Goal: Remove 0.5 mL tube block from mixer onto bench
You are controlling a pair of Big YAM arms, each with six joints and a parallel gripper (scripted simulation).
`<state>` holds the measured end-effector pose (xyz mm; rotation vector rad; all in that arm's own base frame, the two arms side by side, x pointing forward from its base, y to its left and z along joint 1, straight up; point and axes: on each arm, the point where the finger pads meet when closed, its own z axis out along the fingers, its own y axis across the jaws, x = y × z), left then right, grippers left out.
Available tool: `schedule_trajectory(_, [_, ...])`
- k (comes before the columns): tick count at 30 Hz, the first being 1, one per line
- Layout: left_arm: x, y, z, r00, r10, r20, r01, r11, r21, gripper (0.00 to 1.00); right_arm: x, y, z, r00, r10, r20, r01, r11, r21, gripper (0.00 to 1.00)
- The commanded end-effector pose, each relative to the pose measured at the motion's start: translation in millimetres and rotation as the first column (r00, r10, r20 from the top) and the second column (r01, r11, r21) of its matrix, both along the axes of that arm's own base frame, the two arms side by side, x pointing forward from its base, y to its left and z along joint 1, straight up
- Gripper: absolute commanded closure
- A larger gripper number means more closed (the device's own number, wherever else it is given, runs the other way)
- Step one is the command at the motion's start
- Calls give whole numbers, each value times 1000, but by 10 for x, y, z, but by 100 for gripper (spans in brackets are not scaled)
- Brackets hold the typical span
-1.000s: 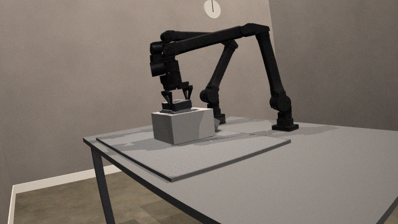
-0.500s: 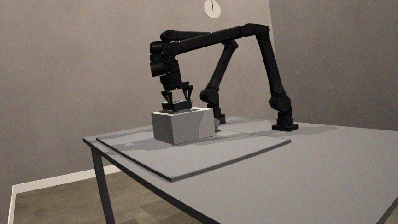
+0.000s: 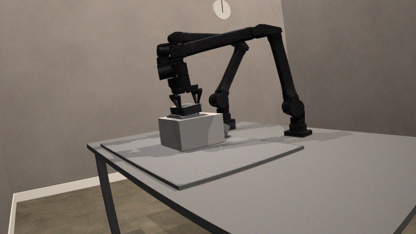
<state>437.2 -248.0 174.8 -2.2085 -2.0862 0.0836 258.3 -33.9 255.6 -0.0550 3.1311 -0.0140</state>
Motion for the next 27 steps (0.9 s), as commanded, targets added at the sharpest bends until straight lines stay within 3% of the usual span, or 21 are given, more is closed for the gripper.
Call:
schedule_trajectory(1, [63, -128, 508, 996, -27, 80, 31, 998, -47, 100, 129, -32, 171, 998, -4, 59, 4, 1000, -4, 100])
schedule_trajectory(12, [265, -97, 379, 996, 5, 90, -1, 999, -54, 100, 155, -36, 220, 997, -4, 72, 4, 1000, -6, 100])
schedule_trajectory(27, [316, -115, 450, 993, 5, 114, 2, 998, -59, 100, 169, -39, 245, 997, -3, 80, 4, 1000, -8, 100])
